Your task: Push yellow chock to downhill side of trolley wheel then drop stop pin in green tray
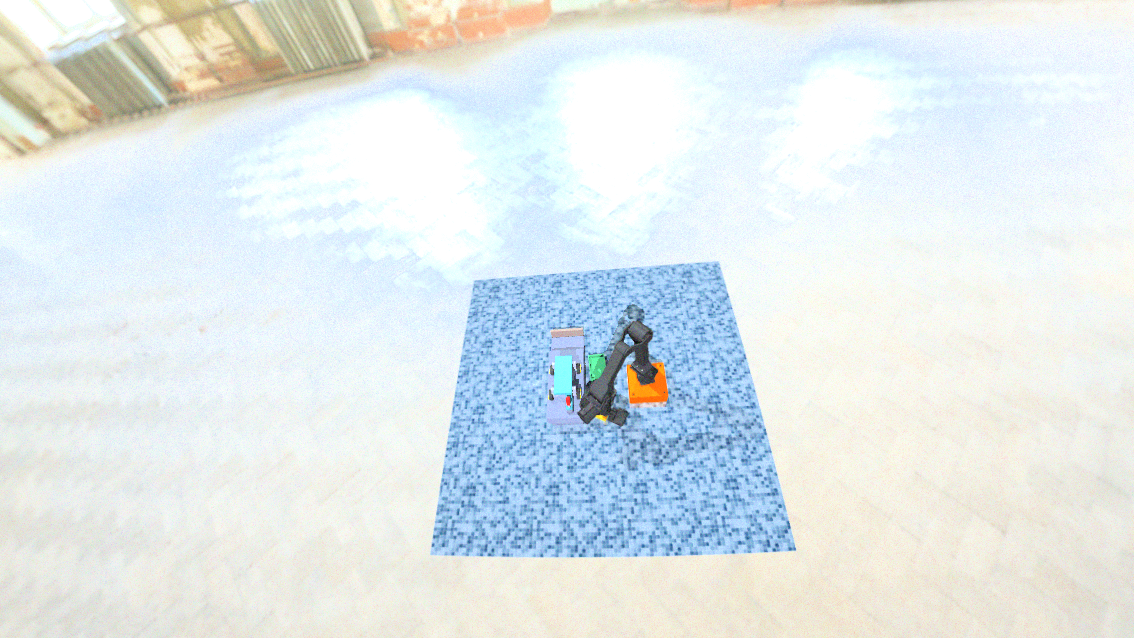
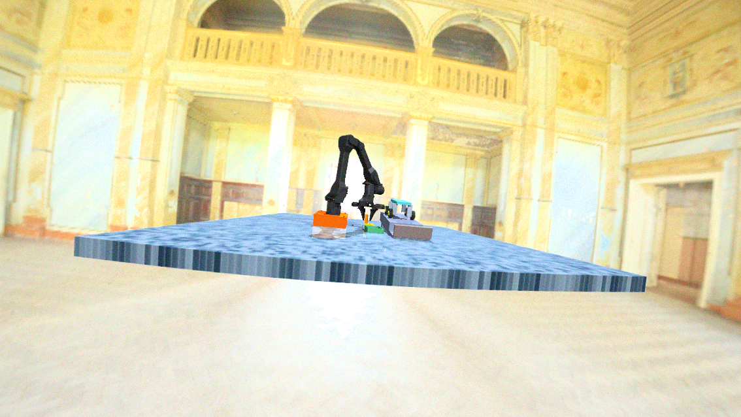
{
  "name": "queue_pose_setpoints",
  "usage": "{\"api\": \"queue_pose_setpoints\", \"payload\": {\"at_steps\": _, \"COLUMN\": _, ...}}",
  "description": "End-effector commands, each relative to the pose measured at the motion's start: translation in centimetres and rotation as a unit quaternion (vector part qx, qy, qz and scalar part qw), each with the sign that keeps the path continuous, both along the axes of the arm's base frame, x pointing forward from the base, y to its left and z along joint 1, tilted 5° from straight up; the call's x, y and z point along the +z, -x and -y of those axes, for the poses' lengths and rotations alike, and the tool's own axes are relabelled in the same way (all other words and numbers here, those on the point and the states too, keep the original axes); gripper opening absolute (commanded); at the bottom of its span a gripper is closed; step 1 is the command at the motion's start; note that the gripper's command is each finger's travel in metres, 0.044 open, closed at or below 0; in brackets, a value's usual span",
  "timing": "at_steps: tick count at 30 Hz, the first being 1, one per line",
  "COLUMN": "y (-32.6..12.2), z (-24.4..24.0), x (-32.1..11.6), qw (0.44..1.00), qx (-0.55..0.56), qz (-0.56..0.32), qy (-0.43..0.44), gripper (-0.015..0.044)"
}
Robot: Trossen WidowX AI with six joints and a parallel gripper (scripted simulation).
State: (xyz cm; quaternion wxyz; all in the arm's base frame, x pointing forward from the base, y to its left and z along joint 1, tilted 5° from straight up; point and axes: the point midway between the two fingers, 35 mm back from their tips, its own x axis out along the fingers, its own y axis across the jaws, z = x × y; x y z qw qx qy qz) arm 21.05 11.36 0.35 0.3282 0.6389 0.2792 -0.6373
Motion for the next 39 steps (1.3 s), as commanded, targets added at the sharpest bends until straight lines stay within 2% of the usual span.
{"api": "queue_pose_setpoints", "payload": {"at_steps": 1, "y": 0.3, "z": 0.2, "x": -0.5, "qw": 1.0, "qx": 0.002, "qz": -0.004, "qy": 0.004, "gripper": 0.019}}
{"api": "queue_pose_setpoints", "payload": {"at_steps": 5, "y": 0.3, "z": 0.2, "x": -0.5, "qw": 1.0, "qx": 0.002, "qz": -0.004, "qy": 0.004, "gripper": 0.019}}
{"api": "queue_pose_setpoints", "payload": {"at_steps": 10, "y": 0.1, "z": 0.1, "x": -0.2, "qw": 1.0, "qx": 0.0, "qz": -0.002, "qy": 0.001, "gripper": 0.0059}}
{"api": "queue_pose_setpoints", "payload": {"at_steps": 18, "y": 0.1, "z": 0.0, "x": -0.1, "qw": 1.0, "qx": 0.0, "qz": -0.002, "qy": 0.001, "gripper": 0.0}}
{"api": "queue_pose_setpoints", "payload": {"at_steps": 39, "y": 1.0, "z": -0.1, "x": 6.8, "qw": 1.0, "qx": 0.002, "qz": -0.004, "qy": 0.004, "gripper": 0.0}}
